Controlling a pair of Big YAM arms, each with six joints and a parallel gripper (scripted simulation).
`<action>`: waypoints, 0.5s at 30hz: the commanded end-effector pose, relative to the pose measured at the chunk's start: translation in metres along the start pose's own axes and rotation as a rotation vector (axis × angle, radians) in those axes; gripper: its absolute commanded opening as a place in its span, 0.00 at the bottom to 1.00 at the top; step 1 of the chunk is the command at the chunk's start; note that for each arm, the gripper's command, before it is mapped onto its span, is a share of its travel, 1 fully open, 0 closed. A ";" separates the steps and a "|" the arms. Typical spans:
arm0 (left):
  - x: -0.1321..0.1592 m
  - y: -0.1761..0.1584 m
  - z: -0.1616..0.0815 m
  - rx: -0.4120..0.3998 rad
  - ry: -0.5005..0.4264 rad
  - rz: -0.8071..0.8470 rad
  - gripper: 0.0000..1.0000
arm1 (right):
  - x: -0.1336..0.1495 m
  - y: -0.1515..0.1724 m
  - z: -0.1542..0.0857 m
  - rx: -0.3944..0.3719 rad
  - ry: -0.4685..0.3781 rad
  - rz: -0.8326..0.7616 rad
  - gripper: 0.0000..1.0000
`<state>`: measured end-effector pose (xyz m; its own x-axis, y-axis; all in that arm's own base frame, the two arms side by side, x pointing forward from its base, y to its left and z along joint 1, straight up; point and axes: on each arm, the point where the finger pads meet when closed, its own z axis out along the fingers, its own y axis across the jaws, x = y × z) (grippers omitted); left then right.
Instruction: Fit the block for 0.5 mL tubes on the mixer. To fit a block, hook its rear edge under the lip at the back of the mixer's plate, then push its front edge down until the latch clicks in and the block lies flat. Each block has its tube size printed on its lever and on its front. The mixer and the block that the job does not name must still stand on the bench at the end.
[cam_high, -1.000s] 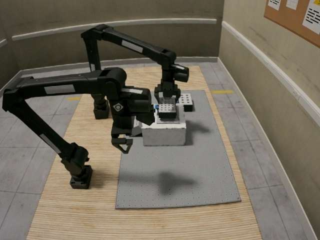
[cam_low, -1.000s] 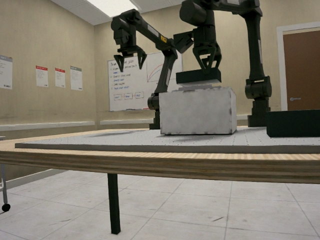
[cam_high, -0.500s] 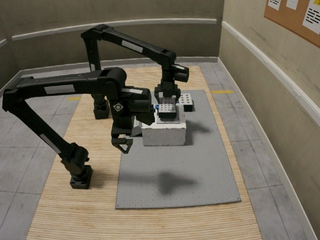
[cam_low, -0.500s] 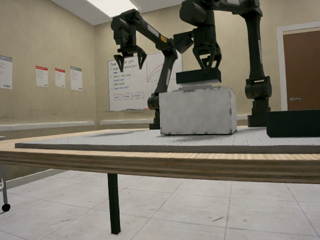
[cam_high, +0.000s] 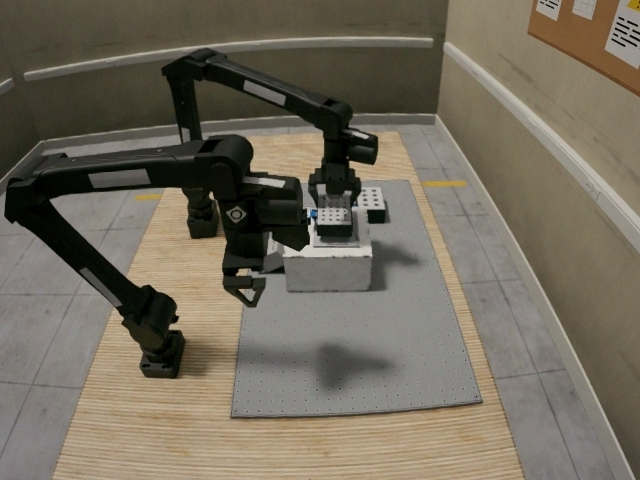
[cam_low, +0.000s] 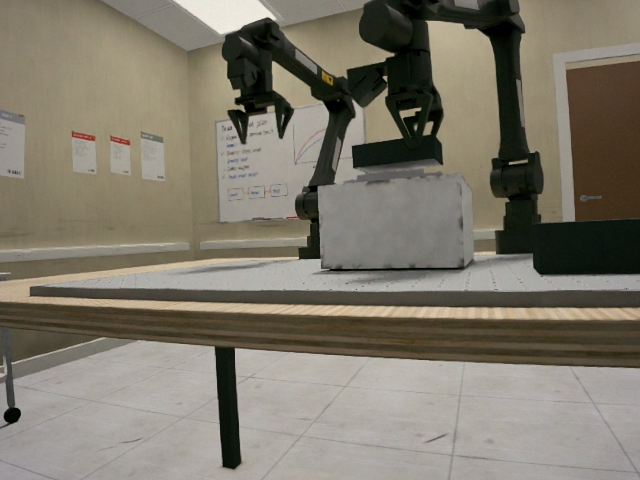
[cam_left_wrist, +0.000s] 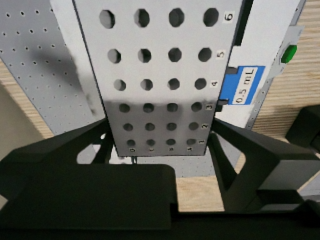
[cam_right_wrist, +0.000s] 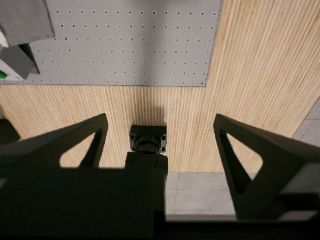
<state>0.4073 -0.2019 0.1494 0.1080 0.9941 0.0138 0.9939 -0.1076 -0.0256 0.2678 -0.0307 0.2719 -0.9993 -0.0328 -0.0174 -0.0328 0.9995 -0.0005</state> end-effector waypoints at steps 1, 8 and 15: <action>-0.015 0.036 -0.053 -0.140 -0.056 0.004 0.00 | -0.005 -0.002 -0.016 0.001 -0.033 0.011 1.00; -0.015 0.037 -0.054 -0.144 -0.058 0.003 0.00 | -0.005 -0.002 -0.016 0.001 -0.032 0.012 1.00; -0.013 0.031 -0.054 -0.122 -0.049 0.002 0.00 | -0.005 -0.002 -0.016 0.001 -0.031 0.012 1.00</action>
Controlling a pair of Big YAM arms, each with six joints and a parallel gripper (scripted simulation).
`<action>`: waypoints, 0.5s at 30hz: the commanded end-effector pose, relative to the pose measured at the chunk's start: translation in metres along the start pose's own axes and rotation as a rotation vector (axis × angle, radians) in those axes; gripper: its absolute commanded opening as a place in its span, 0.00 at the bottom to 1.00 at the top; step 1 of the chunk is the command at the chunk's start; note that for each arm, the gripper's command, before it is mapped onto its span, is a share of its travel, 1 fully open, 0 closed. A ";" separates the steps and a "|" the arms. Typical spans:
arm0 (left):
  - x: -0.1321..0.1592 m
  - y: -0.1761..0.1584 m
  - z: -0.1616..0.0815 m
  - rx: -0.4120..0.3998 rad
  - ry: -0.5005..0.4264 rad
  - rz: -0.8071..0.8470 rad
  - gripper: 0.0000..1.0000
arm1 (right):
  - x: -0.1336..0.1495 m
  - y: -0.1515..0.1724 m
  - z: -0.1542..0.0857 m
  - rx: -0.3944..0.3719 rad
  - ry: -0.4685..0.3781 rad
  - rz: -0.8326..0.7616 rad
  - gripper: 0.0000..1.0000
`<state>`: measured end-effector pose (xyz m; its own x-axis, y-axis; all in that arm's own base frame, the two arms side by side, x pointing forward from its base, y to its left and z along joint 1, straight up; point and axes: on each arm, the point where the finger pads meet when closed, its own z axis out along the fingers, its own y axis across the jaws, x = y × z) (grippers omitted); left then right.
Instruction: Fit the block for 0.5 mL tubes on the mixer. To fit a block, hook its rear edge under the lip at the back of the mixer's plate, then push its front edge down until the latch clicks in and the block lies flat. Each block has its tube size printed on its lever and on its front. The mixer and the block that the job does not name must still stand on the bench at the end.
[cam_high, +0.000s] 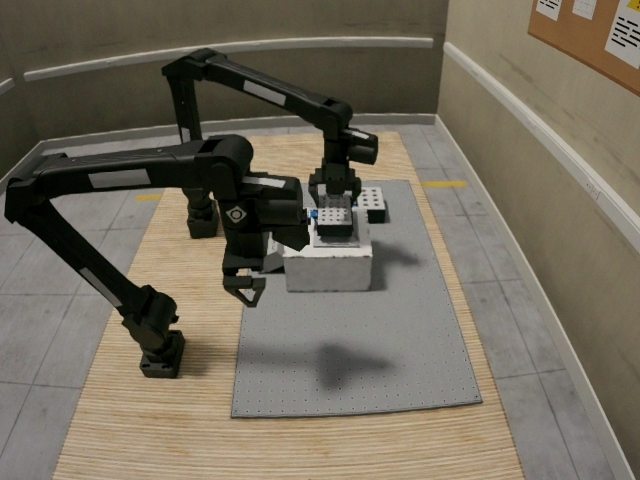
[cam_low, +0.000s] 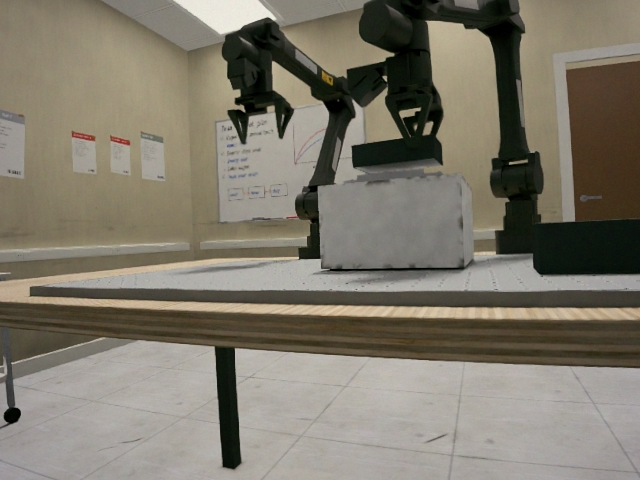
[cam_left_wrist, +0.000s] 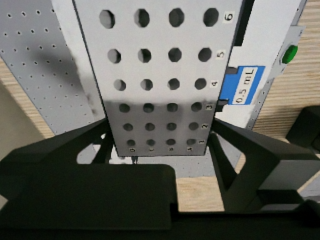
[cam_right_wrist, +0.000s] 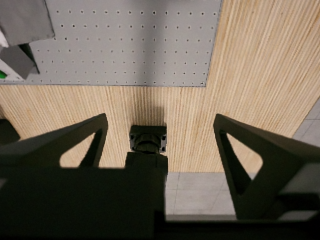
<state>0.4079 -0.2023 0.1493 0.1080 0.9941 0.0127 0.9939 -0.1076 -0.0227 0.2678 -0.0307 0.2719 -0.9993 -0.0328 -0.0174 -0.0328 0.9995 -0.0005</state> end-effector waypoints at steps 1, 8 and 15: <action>-0.012 0.030 -0.053 -0.115 -0.047 0.002 0.00 | -0.005 -0.002 -0.016 0.001 -0.031 0.012 1.00; -0.011 0.027 -0.054 -0.107 -0.044 0.000 0.00 | -0.005 -0.002 -0.015 0.001 -0.030 0.012 1.00; -0.011 0.028 -0.054 -0.108 -0.044 -0.001 0.00 | -0.005 -0.002 -0.015 0.000 -0.030 0.012 1.00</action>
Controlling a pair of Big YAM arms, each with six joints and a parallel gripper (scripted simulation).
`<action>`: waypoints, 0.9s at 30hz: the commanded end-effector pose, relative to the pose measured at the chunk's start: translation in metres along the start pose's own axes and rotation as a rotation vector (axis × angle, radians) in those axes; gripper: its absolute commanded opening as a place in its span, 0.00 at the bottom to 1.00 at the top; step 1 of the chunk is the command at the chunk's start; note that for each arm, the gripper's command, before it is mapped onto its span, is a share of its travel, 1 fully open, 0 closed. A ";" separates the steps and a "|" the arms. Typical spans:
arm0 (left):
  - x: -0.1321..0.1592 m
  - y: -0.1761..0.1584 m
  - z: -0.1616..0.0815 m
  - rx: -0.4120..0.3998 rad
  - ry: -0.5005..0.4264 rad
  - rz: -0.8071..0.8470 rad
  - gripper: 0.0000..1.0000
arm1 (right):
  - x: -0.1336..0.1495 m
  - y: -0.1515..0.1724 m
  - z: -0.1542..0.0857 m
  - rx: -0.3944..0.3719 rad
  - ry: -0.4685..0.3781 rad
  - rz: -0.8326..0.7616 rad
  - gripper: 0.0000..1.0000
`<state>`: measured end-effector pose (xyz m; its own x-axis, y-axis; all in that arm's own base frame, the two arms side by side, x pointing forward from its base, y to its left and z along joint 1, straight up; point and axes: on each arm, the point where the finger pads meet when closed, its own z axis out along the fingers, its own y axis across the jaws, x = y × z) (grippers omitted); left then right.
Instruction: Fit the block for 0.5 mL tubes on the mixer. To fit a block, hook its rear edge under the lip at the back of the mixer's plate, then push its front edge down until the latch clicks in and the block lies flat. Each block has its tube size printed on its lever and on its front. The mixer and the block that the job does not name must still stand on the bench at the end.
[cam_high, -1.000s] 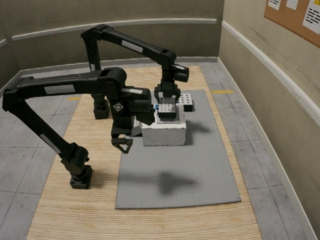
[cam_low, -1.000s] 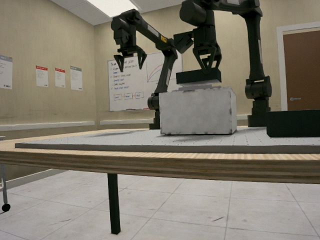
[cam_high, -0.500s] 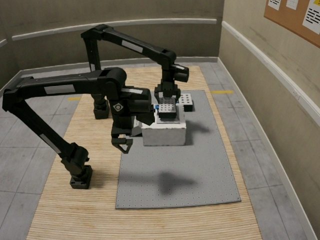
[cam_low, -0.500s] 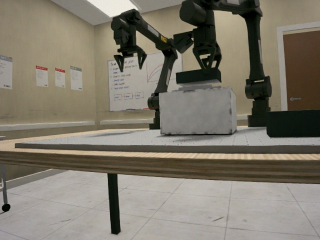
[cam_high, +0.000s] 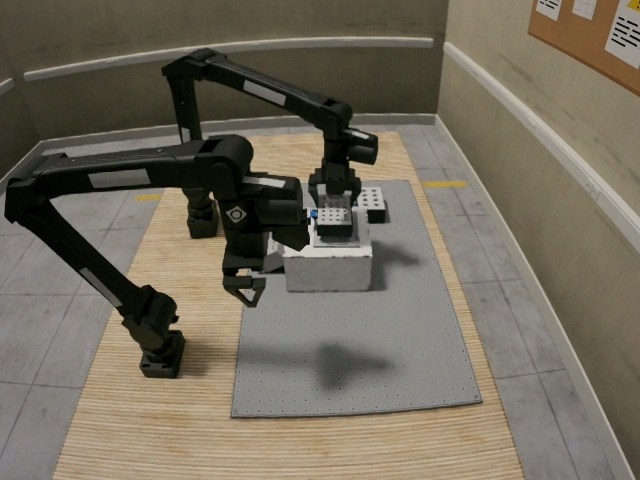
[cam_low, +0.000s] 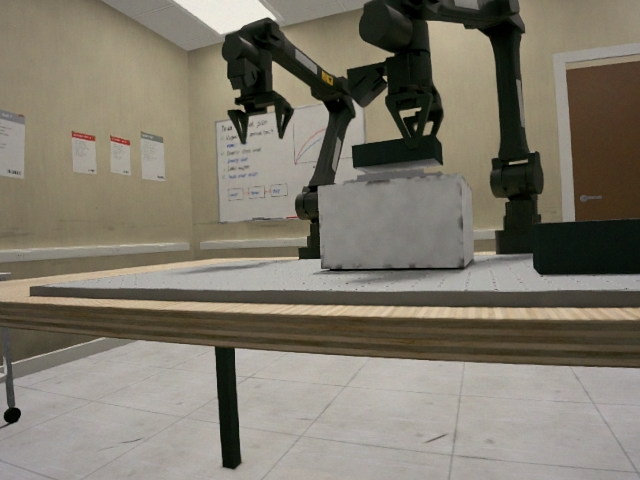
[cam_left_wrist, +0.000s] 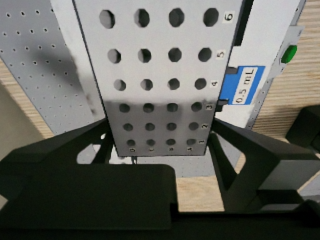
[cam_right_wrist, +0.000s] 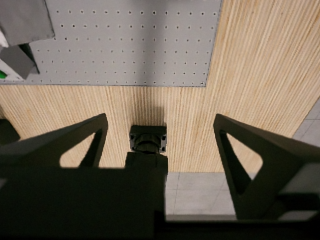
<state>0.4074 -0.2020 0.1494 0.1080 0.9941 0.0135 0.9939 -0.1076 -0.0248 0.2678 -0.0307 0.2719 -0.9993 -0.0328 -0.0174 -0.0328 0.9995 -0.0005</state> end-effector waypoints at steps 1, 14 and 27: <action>-0.011 0.028 -0.054 -0.110 -0.045 -0.001 0.00 | -0.005 -0.002 -0.015 0.000 -0.030 0.012 1.00; -0.010 0.028 -0.055 -0.112 -0.045 -0.003 0.00 | -0.005 -0.002 -0.015 0.000 -0.028 0.013 1.00; -0.009 0.029 -0.055 -0.115 -0.046 -0.005 0.00 | -0.005 -0.002 -0.014 0.000 -0.027 0.013 1.00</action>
